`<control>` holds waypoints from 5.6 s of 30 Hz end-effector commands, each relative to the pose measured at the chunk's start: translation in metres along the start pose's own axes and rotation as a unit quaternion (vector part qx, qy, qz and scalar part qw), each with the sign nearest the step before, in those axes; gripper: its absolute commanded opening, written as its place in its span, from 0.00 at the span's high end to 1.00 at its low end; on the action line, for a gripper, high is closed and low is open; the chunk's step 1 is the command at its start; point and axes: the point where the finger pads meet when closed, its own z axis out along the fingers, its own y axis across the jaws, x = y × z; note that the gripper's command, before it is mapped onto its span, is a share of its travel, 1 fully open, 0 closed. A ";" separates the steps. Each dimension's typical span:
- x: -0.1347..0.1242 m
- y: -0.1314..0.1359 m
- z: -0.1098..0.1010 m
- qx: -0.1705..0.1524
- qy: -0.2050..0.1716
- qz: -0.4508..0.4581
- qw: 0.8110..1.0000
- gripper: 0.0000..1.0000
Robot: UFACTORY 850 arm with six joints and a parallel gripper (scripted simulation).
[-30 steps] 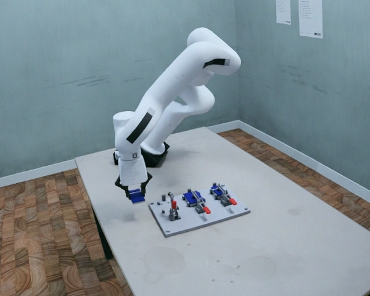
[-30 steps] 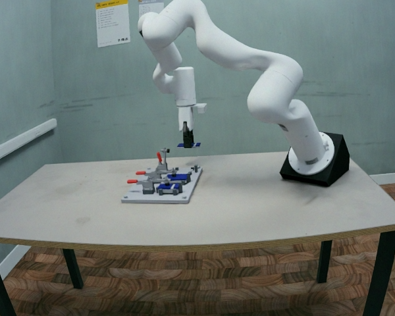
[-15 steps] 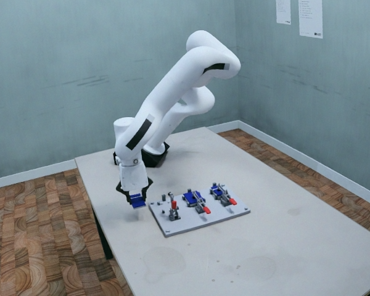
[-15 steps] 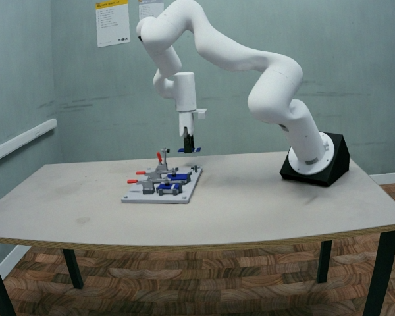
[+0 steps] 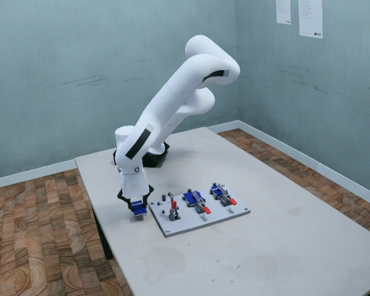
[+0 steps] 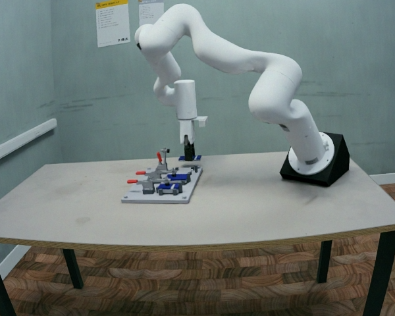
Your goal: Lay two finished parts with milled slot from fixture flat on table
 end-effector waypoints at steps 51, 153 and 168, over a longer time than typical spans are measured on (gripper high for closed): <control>-0.001 -0.001 0.023 0.001 -0.001 0.000 1.000 1.00; -0.001 -0.001 -0.002 0.001 -0.001 0.000 1.000 0.18; -0.001 -0.001 -0.058 0.001 -0.001 0.000 1.000 0.18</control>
